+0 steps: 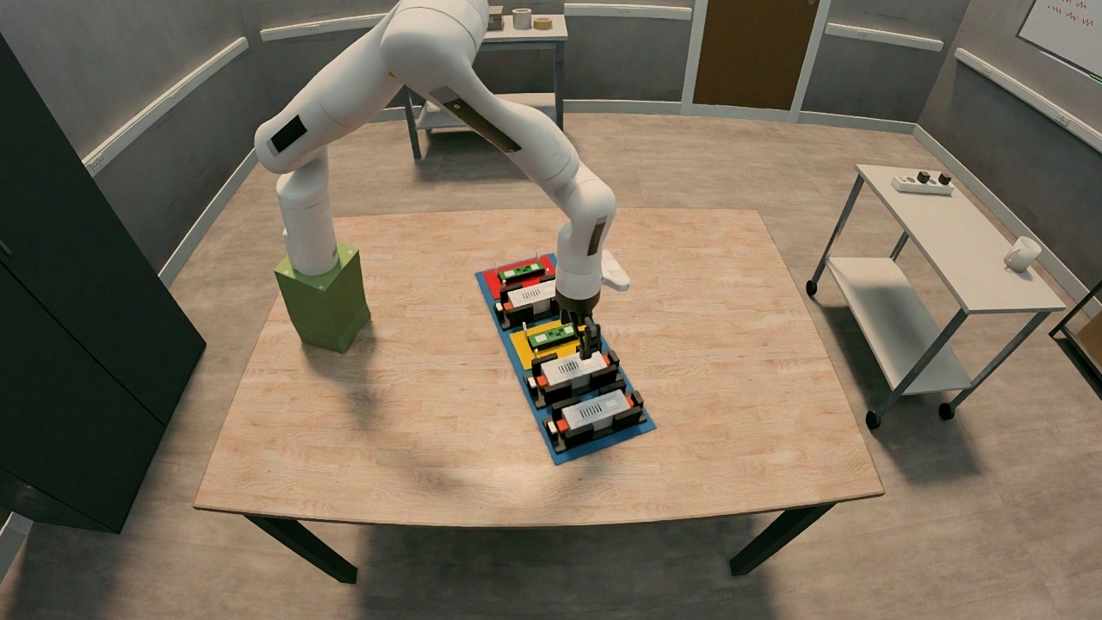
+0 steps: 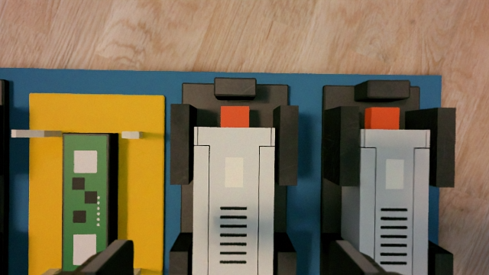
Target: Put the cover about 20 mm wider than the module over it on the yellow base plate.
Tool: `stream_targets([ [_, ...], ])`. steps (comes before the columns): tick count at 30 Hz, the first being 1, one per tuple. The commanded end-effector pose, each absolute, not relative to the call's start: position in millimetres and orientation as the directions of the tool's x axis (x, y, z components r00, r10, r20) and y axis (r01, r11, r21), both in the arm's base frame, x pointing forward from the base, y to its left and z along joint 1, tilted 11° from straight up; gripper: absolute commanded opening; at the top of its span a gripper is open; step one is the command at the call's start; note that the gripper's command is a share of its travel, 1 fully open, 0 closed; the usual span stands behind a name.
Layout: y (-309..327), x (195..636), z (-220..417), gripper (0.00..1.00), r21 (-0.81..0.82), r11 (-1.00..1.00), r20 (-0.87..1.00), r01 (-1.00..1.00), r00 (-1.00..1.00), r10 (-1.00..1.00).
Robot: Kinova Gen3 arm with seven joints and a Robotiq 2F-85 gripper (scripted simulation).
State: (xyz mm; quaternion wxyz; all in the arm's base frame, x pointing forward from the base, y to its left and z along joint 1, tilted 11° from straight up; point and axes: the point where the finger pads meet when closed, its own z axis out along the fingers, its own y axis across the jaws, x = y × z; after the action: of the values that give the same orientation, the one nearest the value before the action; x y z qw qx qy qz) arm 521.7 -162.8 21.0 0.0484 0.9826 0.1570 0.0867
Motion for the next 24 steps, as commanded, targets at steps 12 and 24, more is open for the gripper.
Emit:
stream_targets([
  [12, -162.9, 522.3, 22.0, 1.0, 0.124, -0.946, 0.157, 0.3, 0.935, 0.317],
  [24, -134.6, 513.4, 17.6, 1.0, 0.124, -0.946, 0.157, 0.3, 0.935, 0.317],
])
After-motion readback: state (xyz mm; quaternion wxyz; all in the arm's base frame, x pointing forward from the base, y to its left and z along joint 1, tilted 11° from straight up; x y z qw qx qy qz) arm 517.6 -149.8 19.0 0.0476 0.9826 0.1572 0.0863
